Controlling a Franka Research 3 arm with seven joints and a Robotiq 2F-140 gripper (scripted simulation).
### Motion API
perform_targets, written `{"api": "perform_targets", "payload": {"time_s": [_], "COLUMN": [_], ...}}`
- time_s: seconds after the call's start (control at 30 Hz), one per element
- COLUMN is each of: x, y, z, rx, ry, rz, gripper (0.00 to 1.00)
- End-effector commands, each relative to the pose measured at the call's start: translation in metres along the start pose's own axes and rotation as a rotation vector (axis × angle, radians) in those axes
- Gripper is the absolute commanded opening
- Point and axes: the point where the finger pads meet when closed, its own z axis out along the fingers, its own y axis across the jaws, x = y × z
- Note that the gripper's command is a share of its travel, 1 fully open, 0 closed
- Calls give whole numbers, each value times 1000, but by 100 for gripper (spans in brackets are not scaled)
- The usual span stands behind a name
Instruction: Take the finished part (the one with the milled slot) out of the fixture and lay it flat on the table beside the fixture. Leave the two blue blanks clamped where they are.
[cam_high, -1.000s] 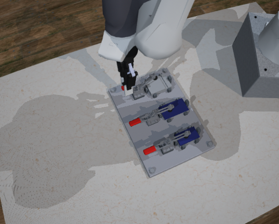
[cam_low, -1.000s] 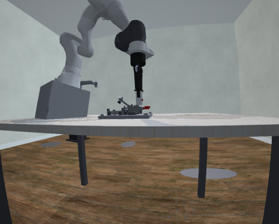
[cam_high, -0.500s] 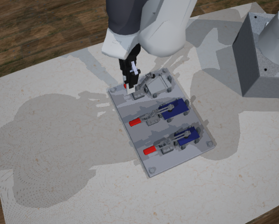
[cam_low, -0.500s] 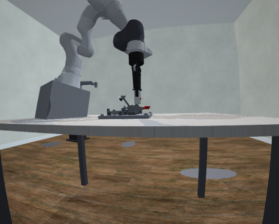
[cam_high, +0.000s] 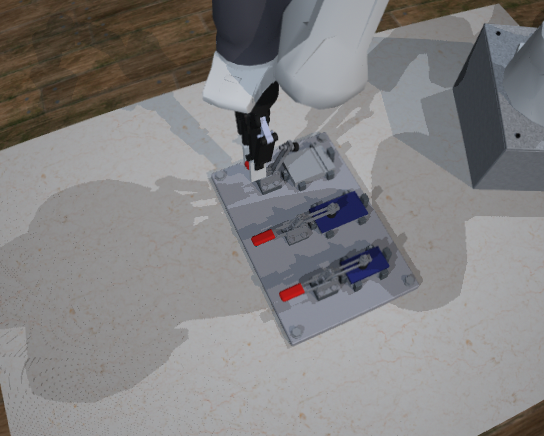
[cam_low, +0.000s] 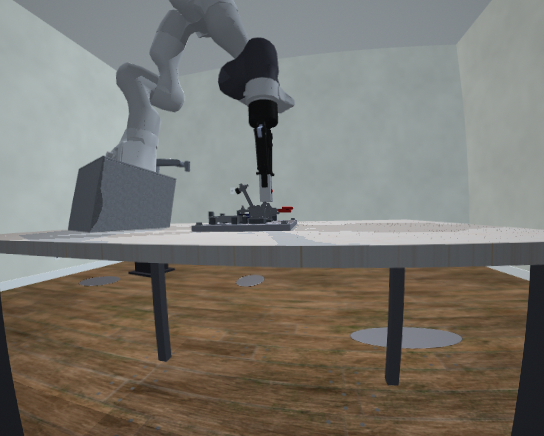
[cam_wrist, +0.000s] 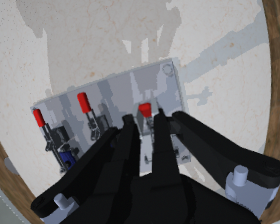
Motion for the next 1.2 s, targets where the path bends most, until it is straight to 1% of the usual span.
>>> {"api": "perform_targets", "payload": {"time_s": [0.0,1.17], "x": [-11,-15], "y": [1,1], "z": [1,1], "rx": [5,5], "ry": [-18,-18], "rz": [-2,-2], "gripper": [0,0]}}
